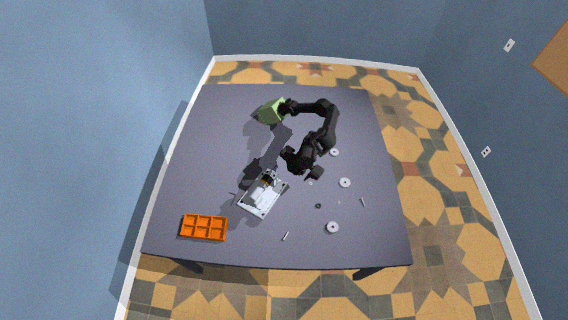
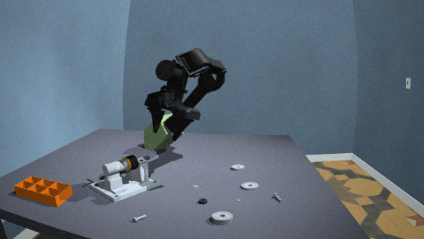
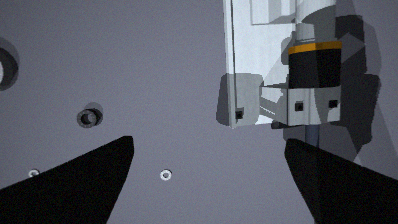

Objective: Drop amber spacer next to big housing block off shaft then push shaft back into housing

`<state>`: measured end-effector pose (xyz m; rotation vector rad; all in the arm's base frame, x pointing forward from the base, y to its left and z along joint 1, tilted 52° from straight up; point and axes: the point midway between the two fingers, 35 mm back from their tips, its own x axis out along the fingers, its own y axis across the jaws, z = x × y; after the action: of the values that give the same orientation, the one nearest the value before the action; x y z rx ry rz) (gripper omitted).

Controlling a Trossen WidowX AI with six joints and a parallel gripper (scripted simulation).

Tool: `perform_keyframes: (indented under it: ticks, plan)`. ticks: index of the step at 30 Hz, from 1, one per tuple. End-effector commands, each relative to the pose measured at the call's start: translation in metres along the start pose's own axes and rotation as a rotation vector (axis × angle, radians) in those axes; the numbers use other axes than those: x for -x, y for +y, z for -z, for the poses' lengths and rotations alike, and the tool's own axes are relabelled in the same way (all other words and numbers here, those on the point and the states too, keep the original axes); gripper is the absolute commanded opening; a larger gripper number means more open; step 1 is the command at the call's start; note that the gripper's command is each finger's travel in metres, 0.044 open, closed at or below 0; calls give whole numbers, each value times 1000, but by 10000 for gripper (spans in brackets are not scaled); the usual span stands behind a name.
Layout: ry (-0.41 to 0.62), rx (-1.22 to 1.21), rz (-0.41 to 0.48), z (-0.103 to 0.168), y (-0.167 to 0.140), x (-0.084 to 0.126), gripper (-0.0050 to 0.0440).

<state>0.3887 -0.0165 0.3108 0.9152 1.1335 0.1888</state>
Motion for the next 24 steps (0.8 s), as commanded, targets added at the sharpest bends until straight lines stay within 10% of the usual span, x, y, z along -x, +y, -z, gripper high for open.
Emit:
perform_keyframes:
  ticks: [1,17,24]
  plan:
    - [-22,13,-5,1,4,8,400]
    - [-22,13,-5,1,4,8,400]
    - [84,36,-14,3,-53,-11,440]
